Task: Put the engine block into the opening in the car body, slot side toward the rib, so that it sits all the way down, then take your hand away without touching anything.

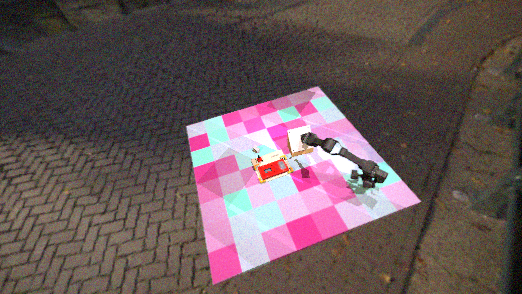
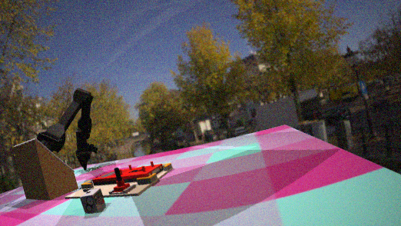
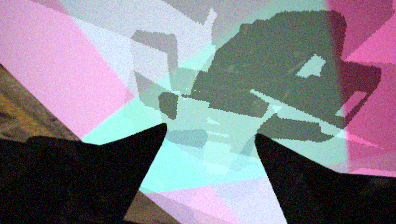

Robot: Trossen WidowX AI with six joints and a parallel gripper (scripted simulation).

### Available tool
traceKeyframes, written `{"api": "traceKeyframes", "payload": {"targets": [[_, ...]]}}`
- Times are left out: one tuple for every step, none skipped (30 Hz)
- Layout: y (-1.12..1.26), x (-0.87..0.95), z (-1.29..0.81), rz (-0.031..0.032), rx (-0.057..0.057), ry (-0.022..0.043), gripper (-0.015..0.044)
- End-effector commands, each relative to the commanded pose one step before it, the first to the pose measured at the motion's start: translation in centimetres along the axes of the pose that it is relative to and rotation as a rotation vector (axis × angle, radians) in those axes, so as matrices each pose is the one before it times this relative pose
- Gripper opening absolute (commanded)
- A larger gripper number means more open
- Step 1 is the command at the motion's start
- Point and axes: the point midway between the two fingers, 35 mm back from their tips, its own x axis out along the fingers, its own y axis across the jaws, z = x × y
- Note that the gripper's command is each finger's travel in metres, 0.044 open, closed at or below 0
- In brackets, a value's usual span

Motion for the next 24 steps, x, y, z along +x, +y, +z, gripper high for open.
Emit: {"api": "traceKeyframes", "payload": {"targets": [[-0.371, -0.202, 1.328, 0.01277, -0.0216, -0.01084, 0.044], [-0.184, -0.102, 0.572, 0.00463, -0.0104, -0.00639, 0.044], [-0.195, -0.107, 0.567, 0.00453, -0.0106, -0.00669, 0.044], [-0.205, -0.112, 0.562, 0.00442, -0.0107, -0.00698, 0.044], [-0.215, -0.116, 0.557, 0.0043, -0.0109, -0.00726, 0.044], [-0.225, -0.121, 0.552, 0.00417, -0.0111, -0.00754, 0.044], [-0.234, -0.126, 0.547, 0.00402, -0.0113, -0.00782, 0.044], [-0.262, -0.14, 0.581, 0.00412, -0.0123, -0.00871, 0.044], [-0.373, -0.115, 0.687, 0.00107, -0.0095, -0.01119, 0.044], [-0.443, -0.103, 0.737, -0.00092, -0.0079, -0.01261, 0.044], [-0.457, -0.108, 0.726, -0.00123, -0.0081, -0.01282, 0.044], [-0.47, -0.114, 0.715, -0.00154, -0.0084, -0.01301, 0.044], [-0.483, -0.119, 0.704, -0.00187, -0.0086, -0.01319, 0.044], [-0.495, -0.124, 0.691, -0.0022, -0.0089, -0.01335, 0.044], [-0.457, -0.116, 0.612, -0.00228, -0.0082, -0.01216, 0.044], [-0.598, -0.073, 0.684, -0.00739, -0.0031, -0.0139, 0.044], [-0.771, -0.08, 0.806, -0.01133, -0.0008, -0.01663, 0.044], [-0.855, -0.076, 0.805, -0.01454, 0.0031, -0.01676, 0.044], [-0.913, 0.008, 0.754, -0.01576, 0.0171, -0.01371, 0.044], [-0.859, 0.006, 0.709, -0.0149, 0.0162, -0.01299, 0.044], [-0.803, 0.002, 0.664, -0.014, 0.0151, -0.01229, 0.044], [-0.748, 0.0, 0.619, -0.01311, 0.014, -0.01157, 0.044], [-0.611, 0.019, 0.558, -0.00901, 0.0131, -0.00984, 0.044], [-0.395, 0.057, 0.483, -0.00185, 0.0124, -0.00717, 0.044]]}}
